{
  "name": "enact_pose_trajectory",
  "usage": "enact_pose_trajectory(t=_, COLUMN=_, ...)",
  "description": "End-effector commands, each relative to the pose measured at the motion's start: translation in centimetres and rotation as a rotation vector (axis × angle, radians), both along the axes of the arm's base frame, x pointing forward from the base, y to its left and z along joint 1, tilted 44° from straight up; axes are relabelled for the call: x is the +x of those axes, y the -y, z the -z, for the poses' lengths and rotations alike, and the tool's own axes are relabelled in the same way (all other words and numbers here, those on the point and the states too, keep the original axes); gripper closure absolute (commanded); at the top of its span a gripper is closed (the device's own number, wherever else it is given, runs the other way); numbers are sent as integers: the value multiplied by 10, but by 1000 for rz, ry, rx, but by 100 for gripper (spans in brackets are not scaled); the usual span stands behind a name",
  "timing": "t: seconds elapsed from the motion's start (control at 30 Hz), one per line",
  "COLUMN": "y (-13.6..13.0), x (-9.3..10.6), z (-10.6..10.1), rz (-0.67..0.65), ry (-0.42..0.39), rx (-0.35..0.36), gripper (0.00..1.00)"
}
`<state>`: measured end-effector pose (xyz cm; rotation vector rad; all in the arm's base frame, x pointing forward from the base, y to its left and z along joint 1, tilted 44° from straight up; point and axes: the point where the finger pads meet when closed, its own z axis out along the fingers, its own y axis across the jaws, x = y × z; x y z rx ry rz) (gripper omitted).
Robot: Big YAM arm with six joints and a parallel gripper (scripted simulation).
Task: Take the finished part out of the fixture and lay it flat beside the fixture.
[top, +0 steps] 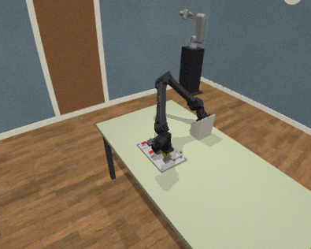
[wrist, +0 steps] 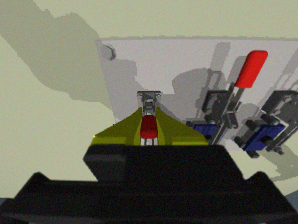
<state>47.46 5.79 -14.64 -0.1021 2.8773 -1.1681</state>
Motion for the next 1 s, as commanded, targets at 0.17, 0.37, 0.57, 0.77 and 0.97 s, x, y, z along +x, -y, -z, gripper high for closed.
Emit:
enact_pose_trajectory(t=0.17, y=-26, x=-27, z=-26, rz=-72, ry=-77, rx=-19, gripper=100)
enact_pose_trajectory(t=0.37, y=-27, x=-28, z=-27, rz=-74, ry=-79, rx=-20, gripper=100)
enact_pose_trajectory(t=0.57, y=-27, x=-28, z=-28, rz=-75, ry=-81, rx=-20, gripper=100)
enact_pose_trajectory(t=0.77, y=-28, x=-29, z=-29, rz=-77, ry=-83, rx=-21, gripper=100)
enact_pose_trajectory(t=0.97, y=-29, x=-30, z=-30, rz=-79, ry=-84, rx=-22, gripper=100)
